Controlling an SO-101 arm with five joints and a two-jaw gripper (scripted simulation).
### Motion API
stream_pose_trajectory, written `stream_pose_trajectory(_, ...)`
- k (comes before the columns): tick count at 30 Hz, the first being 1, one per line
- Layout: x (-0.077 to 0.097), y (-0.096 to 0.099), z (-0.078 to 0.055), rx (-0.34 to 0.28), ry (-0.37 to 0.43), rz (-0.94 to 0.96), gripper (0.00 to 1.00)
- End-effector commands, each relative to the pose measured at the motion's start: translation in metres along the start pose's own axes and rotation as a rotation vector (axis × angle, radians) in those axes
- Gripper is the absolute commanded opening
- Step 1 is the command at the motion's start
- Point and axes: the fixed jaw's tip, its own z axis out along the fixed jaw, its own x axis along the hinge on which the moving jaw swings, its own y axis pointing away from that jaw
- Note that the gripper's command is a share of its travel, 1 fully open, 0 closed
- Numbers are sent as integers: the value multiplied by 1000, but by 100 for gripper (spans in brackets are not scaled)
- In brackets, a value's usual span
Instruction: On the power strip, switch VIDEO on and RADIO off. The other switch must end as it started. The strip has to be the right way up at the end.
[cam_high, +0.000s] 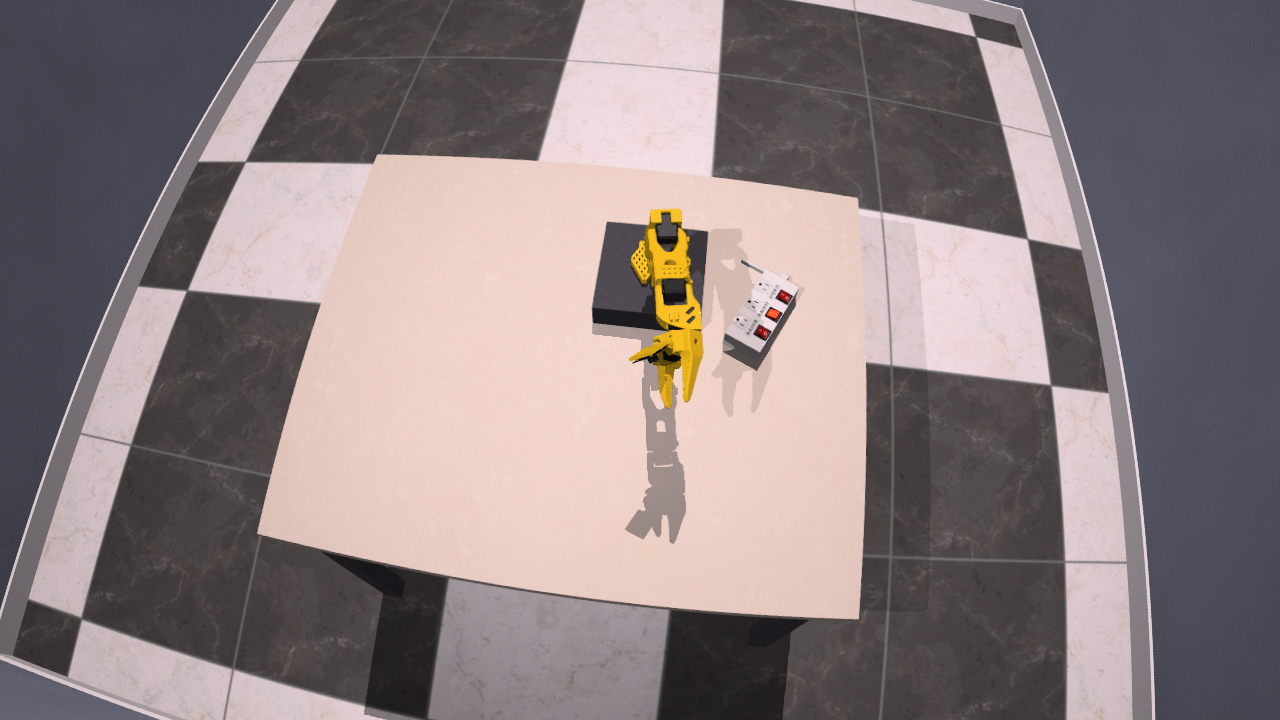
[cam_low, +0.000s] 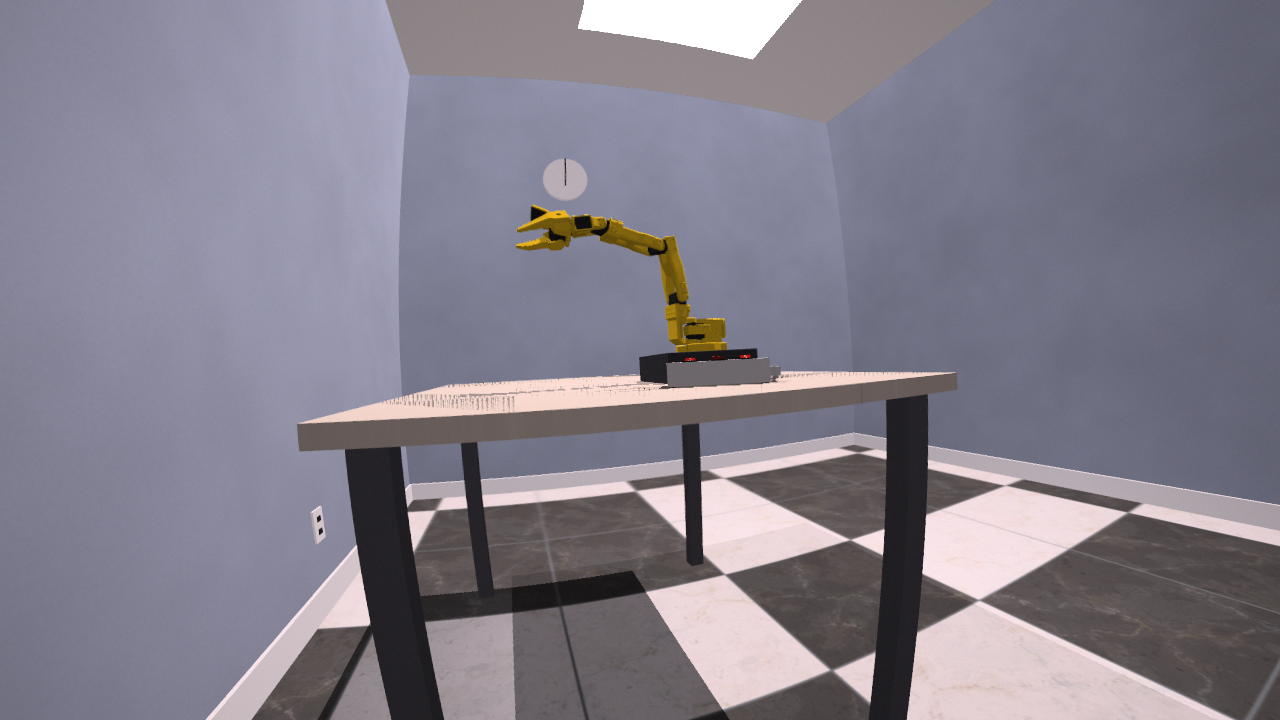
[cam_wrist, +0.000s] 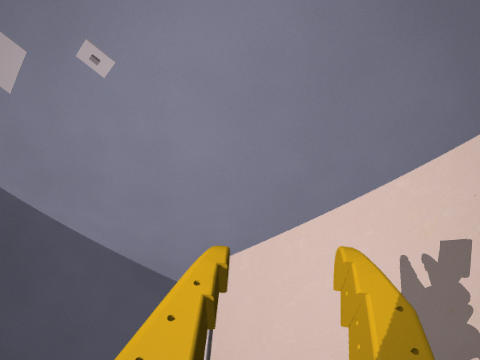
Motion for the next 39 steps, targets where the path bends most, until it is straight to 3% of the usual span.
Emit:
stream_pose_trajectory(1,3,3,-2,-4,12,-25,0)
stream_pose_trajectory(20,29,12,-6,-15,105,-208,0)
stream_pose_trajectory(39,91,30,-28,-107,325,-679,0)
